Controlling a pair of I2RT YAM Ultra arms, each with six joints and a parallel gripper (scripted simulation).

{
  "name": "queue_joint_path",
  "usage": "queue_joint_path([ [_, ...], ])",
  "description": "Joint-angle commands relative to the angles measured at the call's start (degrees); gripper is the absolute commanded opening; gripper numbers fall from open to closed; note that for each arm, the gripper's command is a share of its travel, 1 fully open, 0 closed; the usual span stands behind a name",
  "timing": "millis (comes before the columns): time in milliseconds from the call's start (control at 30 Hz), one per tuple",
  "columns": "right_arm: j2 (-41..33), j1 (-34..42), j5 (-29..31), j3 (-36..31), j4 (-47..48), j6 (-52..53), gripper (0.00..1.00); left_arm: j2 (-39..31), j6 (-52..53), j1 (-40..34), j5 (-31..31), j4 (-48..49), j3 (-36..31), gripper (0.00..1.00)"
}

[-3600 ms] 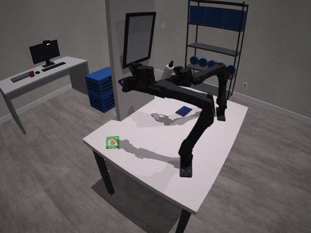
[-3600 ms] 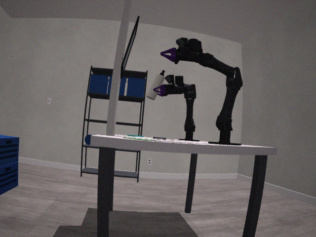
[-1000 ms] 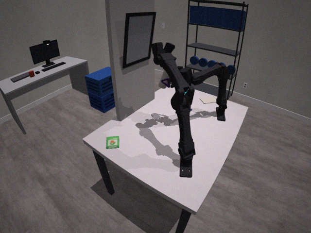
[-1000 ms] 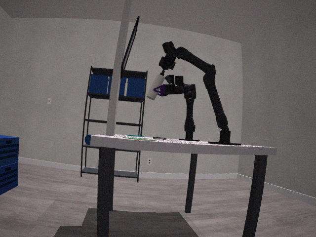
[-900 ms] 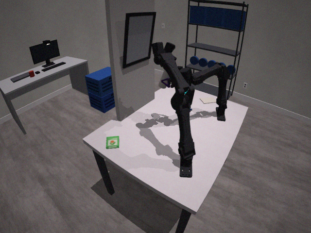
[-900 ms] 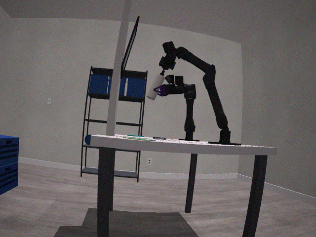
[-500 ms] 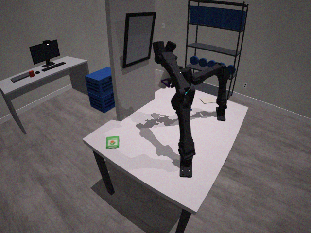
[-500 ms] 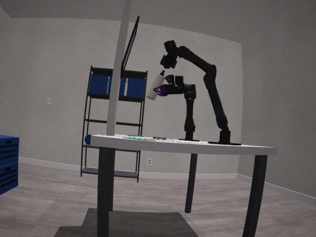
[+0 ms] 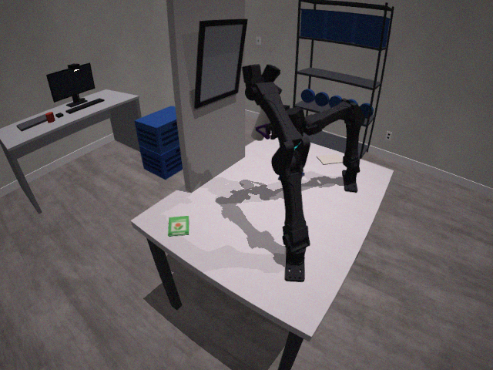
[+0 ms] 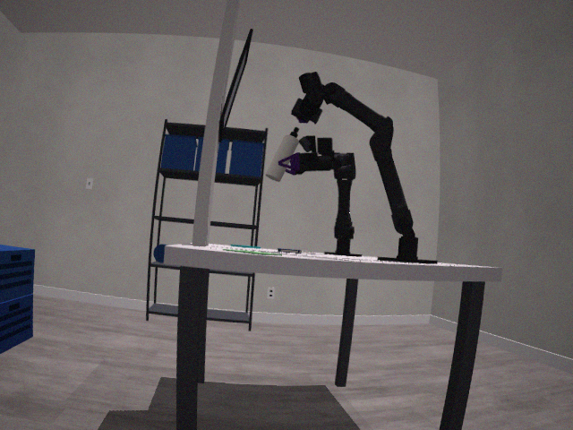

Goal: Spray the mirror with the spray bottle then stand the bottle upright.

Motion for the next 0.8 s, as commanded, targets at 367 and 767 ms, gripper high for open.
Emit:
queue_joint_path([
  [367, -2.4, 0.6, 0.5, 2.2, 0.8, -0.4, 0.00, -2.4, -0.3, 0.7, 0.8, 1.6, -2.2, 0.00],
  [767, -2.4, 0.6, 0.5, 2.2, 0.8, -0.4, 0.00, -3.1, -0.1, 0.6, 0.8, 3.2, -4.6, 0.00],
])
